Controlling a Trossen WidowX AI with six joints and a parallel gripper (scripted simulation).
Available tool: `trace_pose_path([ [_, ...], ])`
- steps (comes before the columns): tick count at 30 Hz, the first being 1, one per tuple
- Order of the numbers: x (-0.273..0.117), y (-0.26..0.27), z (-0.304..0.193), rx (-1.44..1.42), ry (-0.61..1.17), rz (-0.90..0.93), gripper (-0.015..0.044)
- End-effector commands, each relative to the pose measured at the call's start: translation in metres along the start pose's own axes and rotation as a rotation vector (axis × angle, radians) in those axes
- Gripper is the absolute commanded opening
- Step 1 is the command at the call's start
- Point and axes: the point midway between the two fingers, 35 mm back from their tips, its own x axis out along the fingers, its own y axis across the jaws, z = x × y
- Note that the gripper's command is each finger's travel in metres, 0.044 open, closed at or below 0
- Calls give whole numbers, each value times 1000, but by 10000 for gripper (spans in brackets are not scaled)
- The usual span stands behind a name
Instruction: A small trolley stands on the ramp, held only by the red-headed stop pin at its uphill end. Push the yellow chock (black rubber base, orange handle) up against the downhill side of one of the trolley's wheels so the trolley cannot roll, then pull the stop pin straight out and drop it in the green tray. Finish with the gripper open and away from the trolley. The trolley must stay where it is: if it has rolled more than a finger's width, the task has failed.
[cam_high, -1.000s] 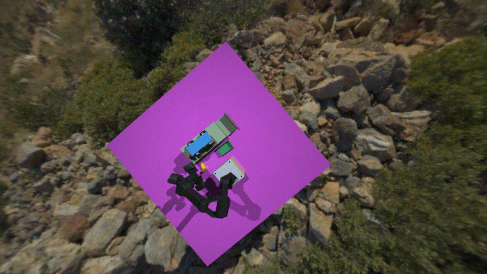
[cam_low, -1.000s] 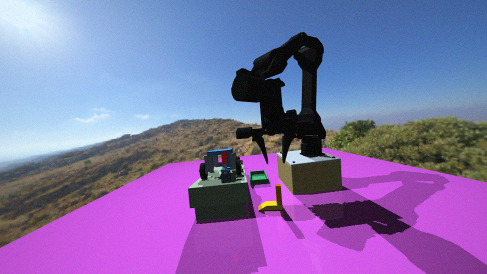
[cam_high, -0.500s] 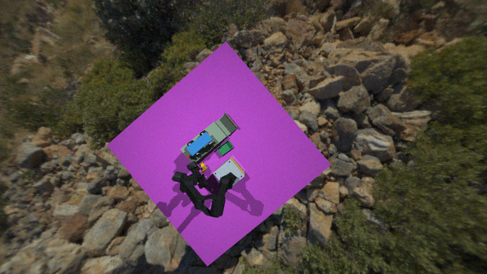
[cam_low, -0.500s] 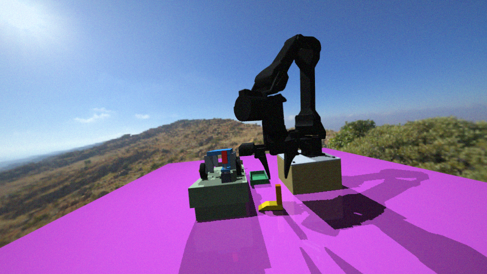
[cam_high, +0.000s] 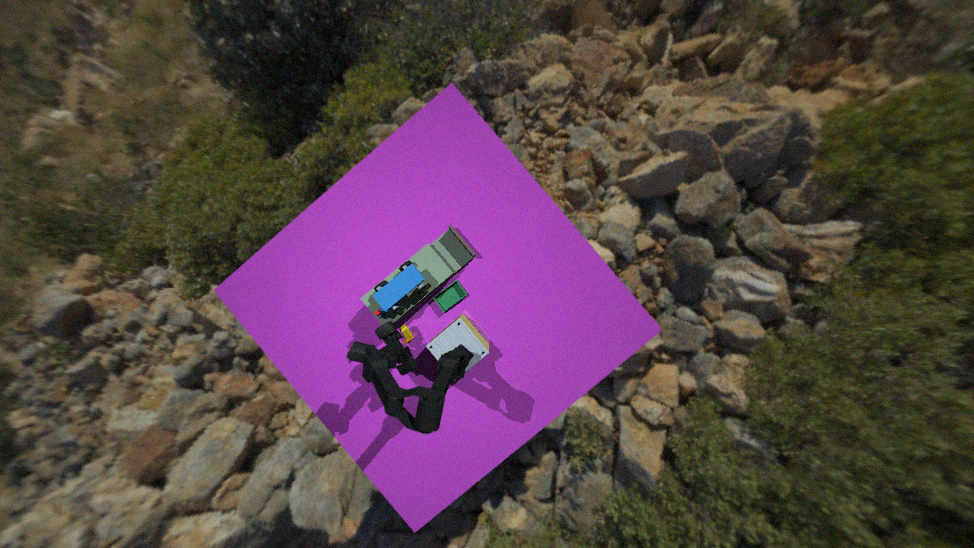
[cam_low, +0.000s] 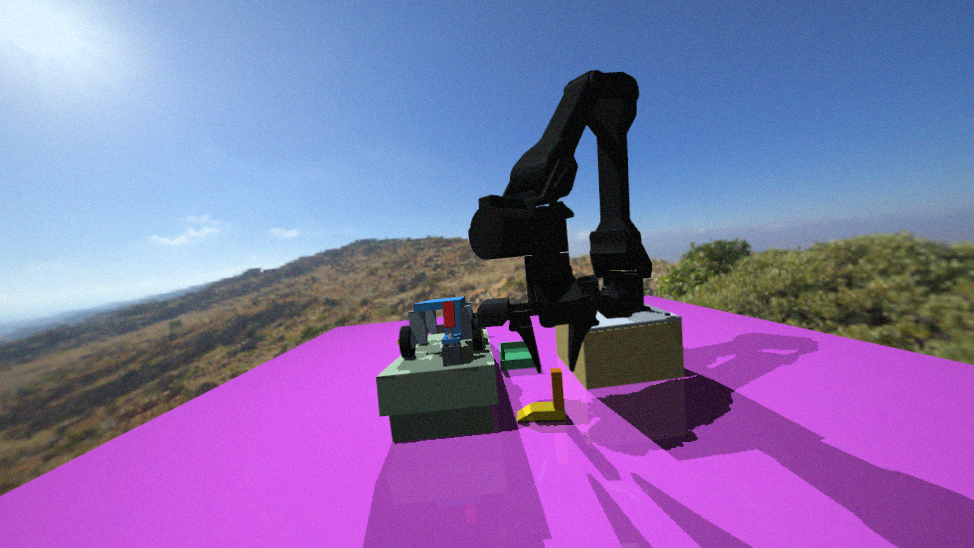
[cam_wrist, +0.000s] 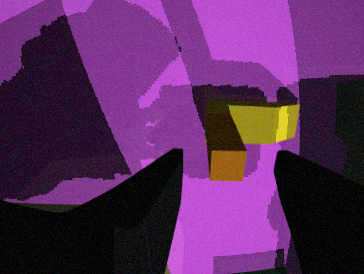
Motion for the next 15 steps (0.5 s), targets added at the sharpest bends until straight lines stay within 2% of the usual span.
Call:
trace_pose_path([
  [1,7,1,-2,6,8,0,190],
  [15,21,1,-2,6,8,1,190],
])
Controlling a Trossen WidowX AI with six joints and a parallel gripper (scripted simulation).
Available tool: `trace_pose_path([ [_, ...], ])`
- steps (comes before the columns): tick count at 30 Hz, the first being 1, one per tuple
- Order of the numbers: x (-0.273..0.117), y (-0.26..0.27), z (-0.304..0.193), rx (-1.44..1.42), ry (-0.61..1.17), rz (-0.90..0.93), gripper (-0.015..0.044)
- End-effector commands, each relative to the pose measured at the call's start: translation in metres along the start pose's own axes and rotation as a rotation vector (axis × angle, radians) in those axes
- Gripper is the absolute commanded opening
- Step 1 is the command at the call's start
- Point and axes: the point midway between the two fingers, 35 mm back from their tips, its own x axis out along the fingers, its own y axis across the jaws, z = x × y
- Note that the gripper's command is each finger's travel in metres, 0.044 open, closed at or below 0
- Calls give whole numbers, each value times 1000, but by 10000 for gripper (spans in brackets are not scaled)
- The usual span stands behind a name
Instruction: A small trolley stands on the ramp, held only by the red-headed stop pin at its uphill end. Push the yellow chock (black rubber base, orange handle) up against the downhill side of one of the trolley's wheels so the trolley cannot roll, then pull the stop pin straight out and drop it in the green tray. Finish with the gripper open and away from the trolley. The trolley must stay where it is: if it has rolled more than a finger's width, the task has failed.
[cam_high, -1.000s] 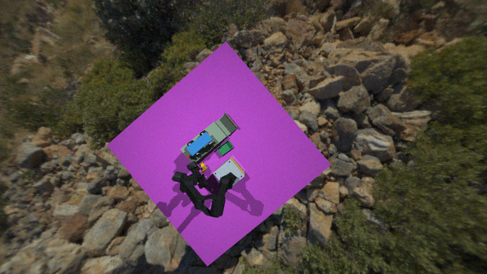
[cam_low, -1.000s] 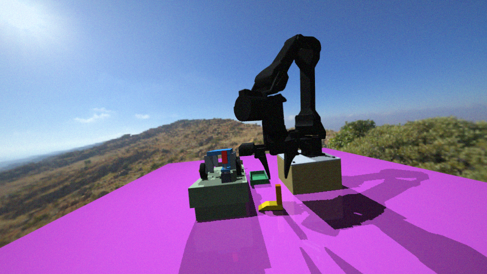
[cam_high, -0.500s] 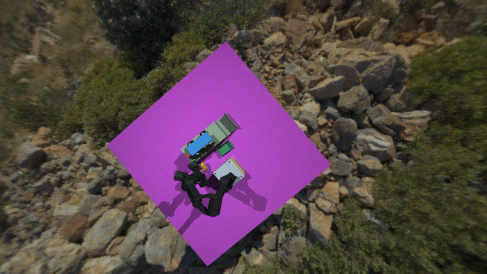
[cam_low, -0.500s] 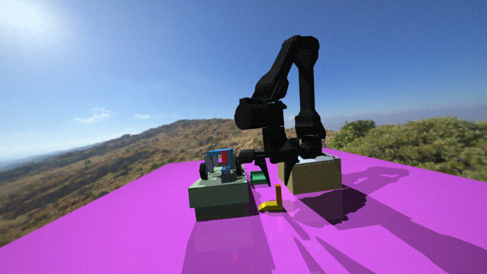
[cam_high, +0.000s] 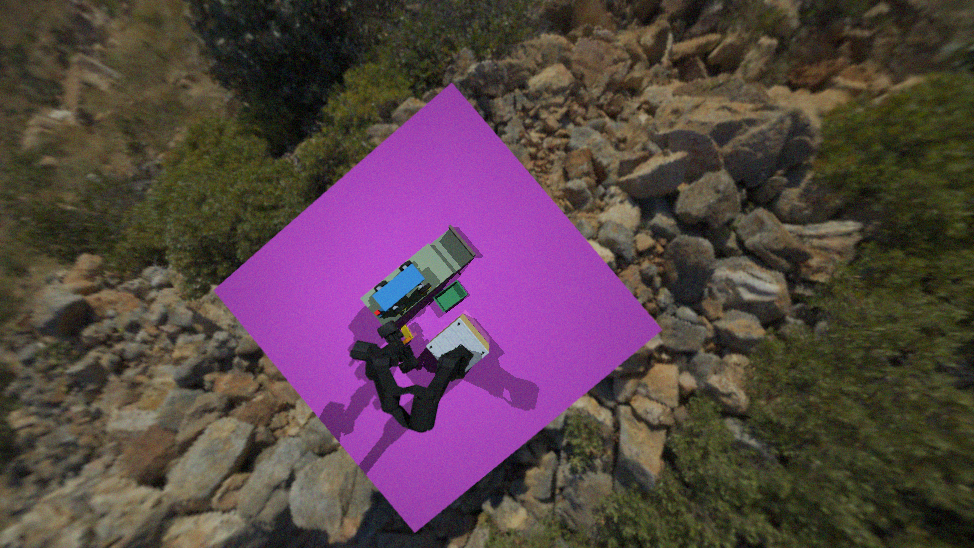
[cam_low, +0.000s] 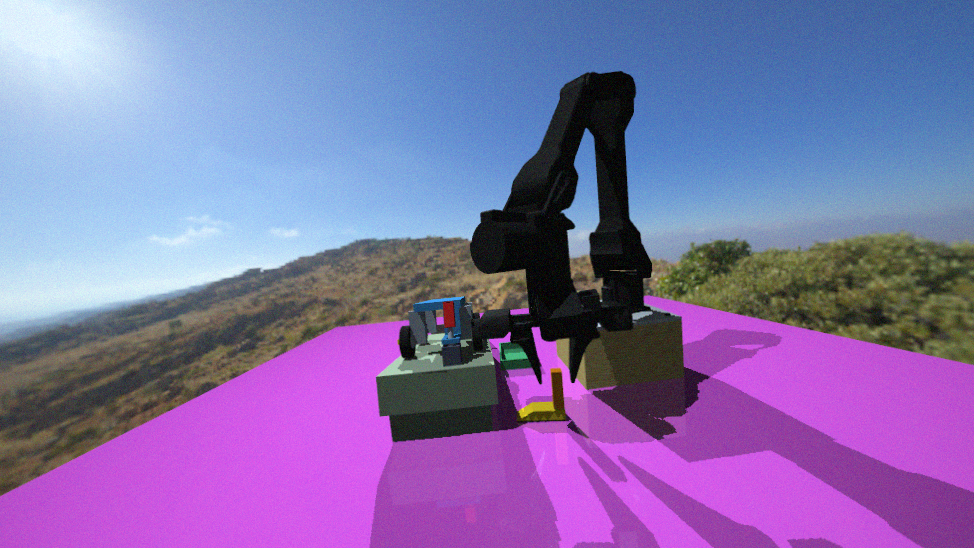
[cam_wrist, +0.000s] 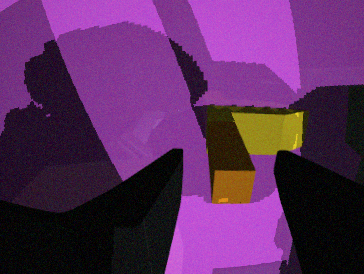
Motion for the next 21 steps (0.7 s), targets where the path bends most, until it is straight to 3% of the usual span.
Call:
trace_pose_path([
  [1,6,1,-2,6,8,1,190],
  [14,23,1,-2,6,8,1,190],
  [19,20,0,-1,0,2,2,59],
  [21,20,0,-1,0,2,2,45],
])
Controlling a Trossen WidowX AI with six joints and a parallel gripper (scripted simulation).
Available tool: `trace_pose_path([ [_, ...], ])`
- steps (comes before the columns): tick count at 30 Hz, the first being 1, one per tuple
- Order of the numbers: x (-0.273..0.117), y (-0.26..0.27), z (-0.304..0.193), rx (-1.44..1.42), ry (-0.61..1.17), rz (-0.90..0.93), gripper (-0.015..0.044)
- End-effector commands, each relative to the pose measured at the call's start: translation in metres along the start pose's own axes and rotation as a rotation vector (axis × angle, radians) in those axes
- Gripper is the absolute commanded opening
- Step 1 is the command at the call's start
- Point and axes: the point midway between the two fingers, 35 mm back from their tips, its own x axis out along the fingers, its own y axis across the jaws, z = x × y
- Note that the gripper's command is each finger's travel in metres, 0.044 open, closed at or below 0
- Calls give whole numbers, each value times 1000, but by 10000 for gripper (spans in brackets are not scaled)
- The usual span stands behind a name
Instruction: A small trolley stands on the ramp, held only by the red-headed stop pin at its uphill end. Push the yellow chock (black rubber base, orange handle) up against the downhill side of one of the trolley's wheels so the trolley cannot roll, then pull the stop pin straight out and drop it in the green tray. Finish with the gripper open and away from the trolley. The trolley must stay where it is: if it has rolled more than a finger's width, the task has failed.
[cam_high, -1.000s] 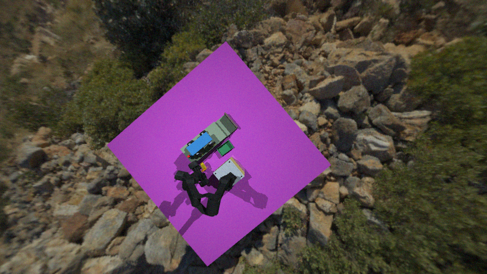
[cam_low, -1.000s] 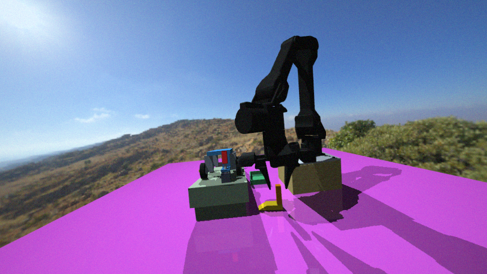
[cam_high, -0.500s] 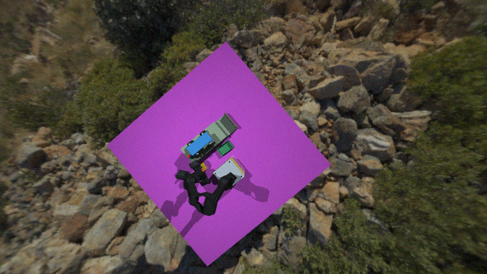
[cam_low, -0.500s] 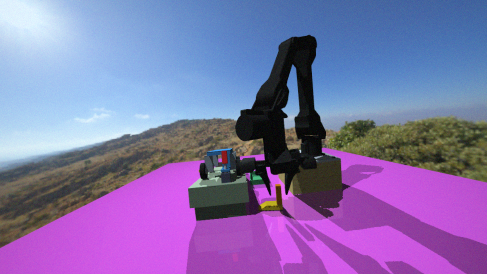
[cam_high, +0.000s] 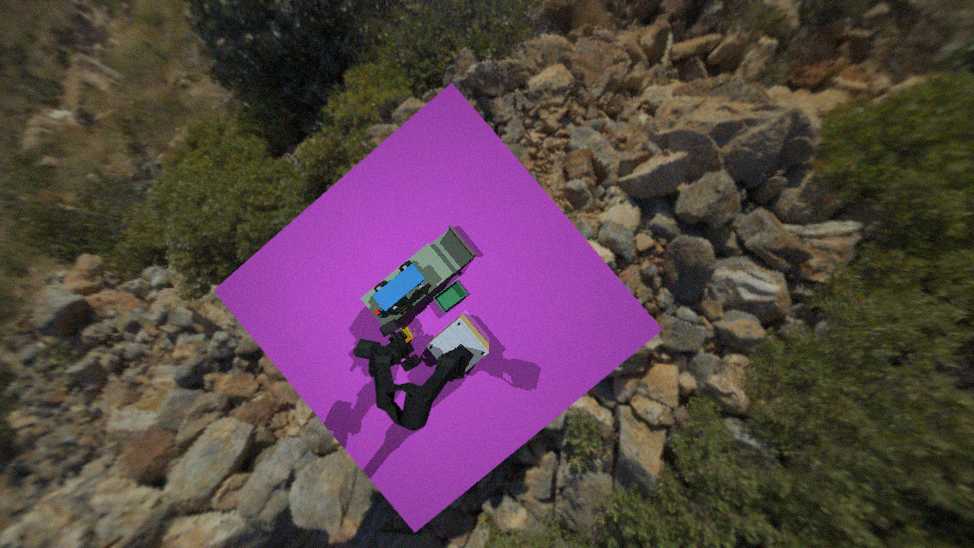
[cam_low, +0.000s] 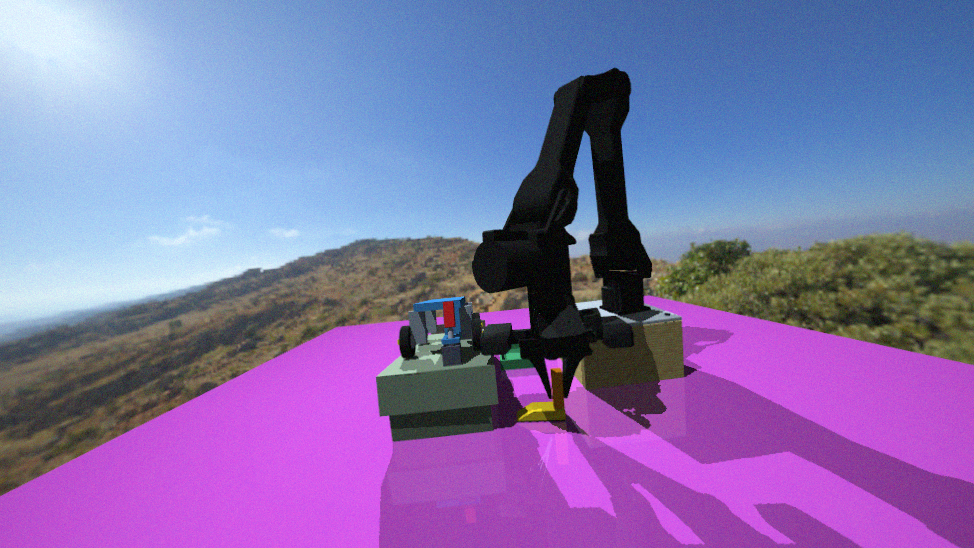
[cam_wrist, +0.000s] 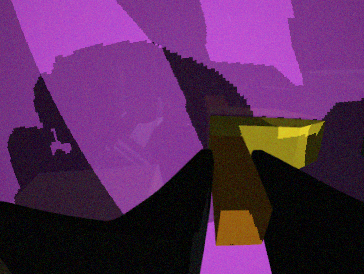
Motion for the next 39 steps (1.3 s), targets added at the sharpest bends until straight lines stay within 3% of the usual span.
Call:
trace_pose_path([
  [1,0,0,0,0,0,0,39],
  [5,-1,0,0,0,1,0,0],
  [39,-122,2,0,6,6,-1,0],
])
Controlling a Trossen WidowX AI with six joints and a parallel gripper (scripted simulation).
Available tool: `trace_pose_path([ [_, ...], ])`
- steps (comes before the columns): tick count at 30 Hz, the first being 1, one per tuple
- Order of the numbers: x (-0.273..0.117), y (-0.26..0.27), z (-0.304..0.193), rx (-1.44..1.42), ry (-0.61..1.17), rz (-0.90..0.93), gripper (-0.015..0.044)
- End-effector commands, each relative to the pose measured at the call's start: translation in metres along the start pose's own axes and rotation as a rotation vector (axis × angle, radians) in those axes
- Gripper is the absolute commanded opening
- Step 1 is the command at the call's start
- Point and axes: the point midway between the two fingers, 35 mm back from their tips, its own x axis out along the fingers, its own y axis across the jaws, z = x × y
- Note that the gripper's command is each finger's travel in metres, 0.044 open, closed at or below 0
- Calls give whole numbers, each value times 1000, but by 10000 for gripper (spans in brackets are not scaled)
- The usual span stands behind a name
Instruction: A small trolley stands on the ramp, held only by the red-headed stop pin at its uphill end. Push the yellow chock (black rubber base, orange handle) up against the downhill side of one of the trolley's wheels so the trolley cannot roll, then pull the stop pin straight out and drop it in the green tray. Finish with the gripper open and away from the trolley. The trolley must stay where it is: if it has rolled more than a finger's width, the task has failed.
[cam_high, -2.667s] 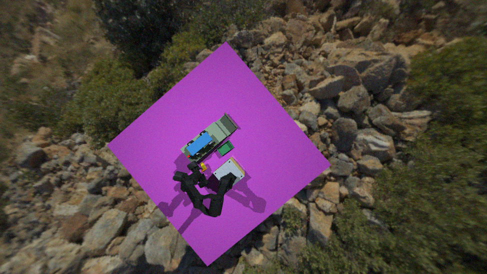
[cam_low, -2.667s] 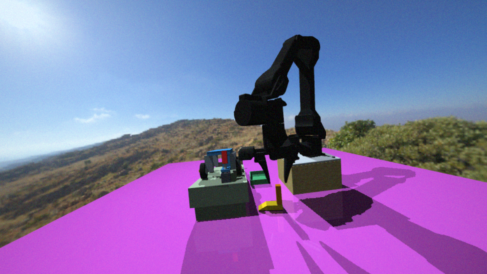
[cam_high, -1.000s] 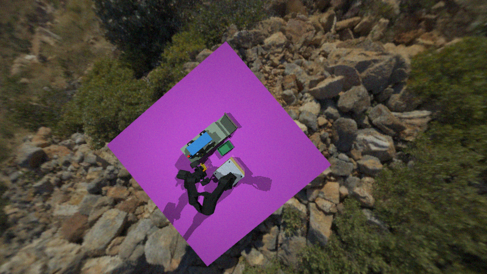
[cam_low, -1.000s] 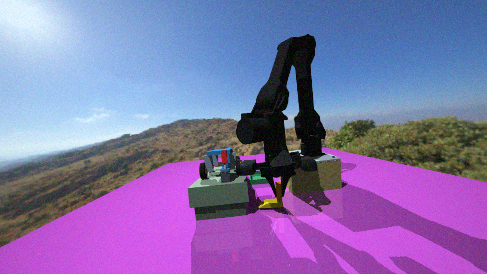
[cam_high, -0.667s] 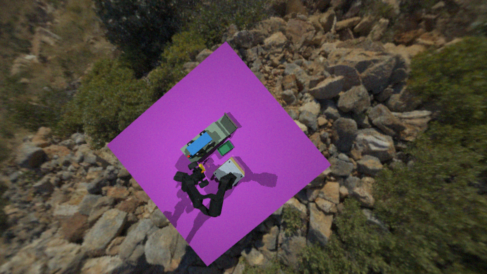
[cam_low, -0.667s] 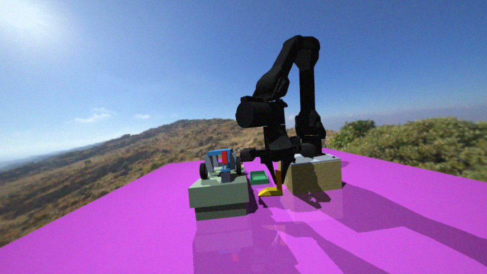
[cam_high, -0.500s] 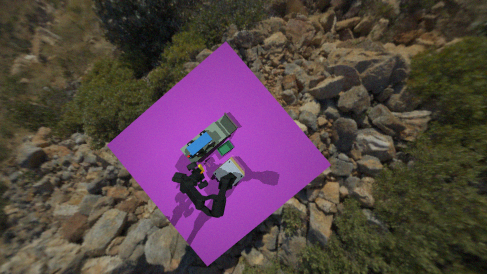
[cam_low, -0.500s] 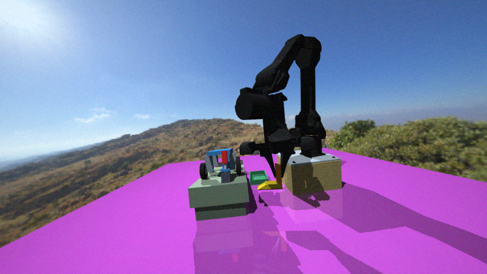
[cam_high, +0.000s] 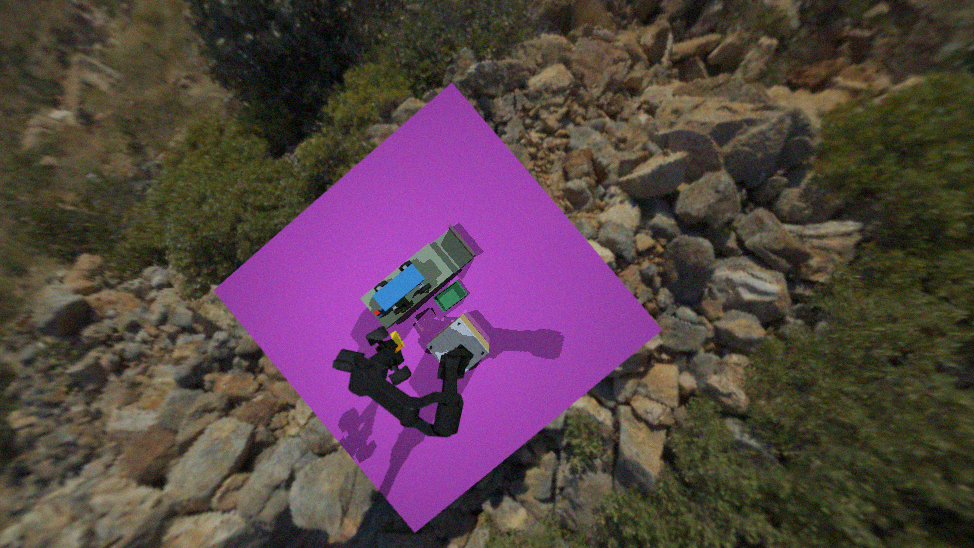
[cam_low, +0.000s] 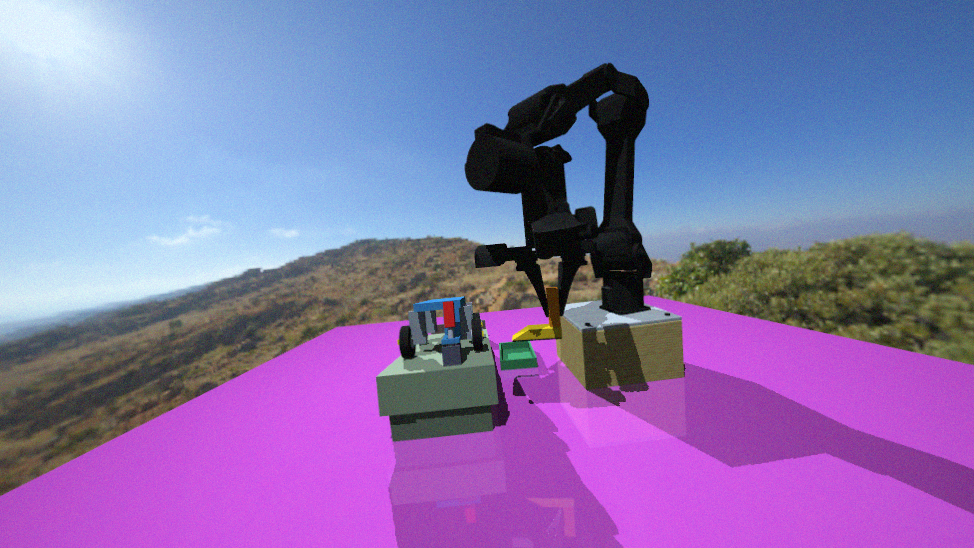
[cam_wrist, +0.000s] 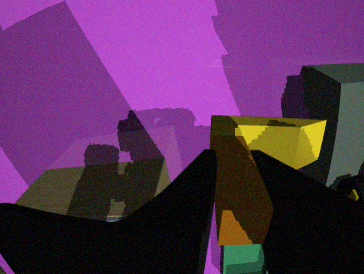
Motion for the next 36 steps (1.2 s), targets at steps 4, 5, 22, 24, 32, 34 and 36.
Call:
trace_pose_path([
  [4,-24,-2,0,-5,1,-5,0],
  [5,-28,-2,0,-5,1,-5,0],
  [22,-35,-3,-1,274,-1,-6,0],
  [24,-35,-3,-1,341,-1,-6,0],
  [32,-35,-3,-1,619,-3,-7,0],
  [34,-35,-3,-1,688,-3,-7,0],
  [36,-35,-3,-1,757,-3,-7,0],
])
